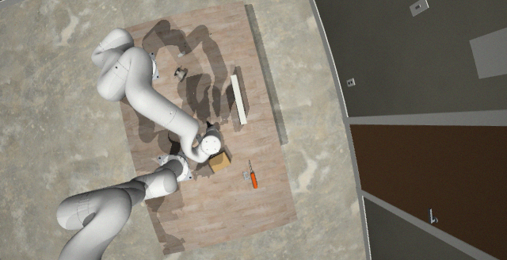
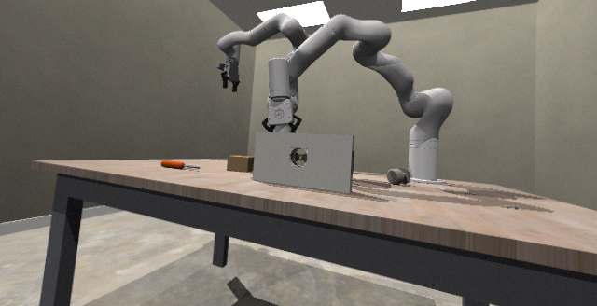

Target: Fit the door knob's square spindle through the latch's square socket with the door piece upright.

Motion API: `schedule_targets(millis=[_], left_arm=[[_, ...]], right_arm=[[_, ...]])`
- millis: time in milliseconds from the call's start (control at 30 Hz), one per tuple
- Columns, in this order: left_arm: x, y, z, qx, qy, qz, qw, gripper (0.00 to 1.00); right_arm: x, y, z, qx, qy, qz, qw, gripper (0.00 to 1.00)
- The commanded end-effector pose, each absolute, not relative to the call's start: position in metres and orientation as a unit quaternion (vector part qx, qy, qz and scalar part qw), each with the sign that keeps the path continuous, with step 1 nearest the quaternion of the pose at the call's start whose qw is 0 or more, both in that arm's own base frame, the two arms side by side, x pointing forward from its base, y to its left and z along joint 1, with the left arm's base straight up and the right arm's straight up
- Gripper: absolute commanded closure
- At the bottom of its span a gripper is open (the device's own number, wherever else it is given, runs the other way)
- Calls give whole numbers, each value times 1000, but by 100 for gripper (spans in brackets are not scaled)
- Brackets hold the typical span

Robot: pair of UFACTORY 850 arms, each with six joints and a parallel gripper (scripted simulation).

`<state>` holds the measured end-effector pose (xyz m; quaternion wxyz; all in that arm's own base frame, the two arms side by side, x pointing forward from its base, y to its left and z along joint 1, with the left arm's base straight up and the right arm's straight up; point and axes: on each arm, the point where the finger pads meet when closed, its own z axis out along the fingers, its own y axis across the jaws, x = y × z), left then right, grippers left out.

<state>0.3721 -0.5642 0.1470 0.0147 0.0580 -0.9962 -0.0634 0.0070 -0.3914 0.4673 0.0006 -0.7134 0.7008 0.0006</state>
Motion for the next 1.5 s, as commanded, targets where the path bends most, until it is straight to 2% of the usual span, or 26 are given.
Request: schedule_targets(millis=[0, 1467], left_arm=[[373, -566, 146, 84, -993, -83, 19, 9], [380, -581, 108, 193, -966, -168, 38, 9]], right_arm=[[7, -392, 468, -713, 701, 0, 0, 0], [7, -392, 468, -713, 701, 0, 0, 0]])
